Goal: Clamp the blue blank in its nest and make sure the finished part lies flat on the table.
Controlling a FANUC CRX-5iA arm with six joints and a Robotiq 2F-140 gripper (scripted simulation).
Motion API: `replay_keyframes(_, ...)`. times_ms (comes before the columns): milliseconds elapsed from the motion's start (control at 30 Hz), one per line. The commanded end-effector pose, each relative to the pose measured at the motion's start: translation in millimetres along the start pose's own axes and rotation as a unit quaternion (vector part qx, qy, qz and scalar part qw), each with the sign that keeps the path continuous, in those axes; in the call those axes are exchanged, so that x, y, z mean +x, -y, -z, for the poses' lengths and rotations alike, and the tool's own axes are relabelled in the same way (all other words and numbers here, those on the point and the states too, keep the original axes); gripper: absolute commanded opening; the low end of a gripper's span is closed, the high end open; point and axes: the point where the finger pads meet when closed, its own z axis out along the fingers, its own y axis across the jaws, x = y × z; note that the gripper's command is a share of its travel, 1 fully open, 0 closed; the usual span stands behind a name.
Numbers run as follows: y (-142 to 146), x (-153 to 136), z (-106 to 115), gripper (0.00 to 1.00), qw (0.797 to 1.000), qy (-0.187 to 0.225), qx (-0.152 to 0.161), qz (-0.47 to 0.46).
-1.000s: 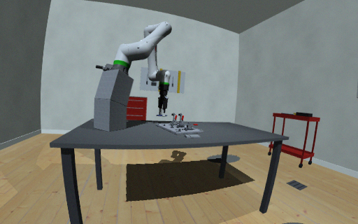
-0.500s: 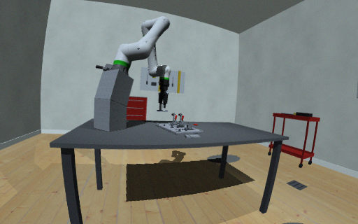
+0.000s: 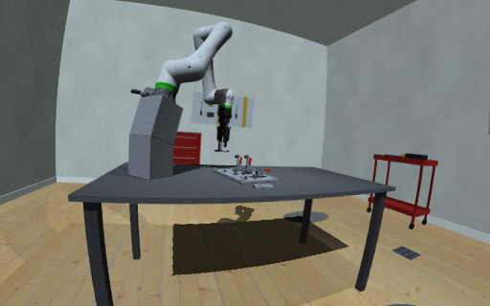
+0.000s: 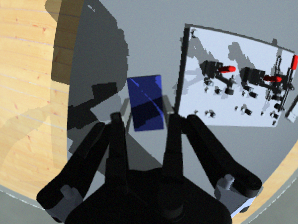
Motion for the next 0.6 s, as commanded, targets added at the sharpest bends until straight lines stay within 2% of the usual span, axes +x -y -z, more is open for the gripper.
replay_keyframes(0, 0.0, 0.2, 0.1, 0.0, 1.0, 0.0, 0.0, -0.001)
replay_keyframes(133, 0.0, 0.2, 0.1, 0.0, 1.0, 0.0, 0.0, -0.01)
replay_keyframes(333, 0.0, 0.2, 0.1, 0.0, 0.997, 0.0, 0.0, -0.074)
replay_keyframes(567, 0.0, -0.2, -0.3, 0.0, 0.997, 0.0, 0.0, -0.078)
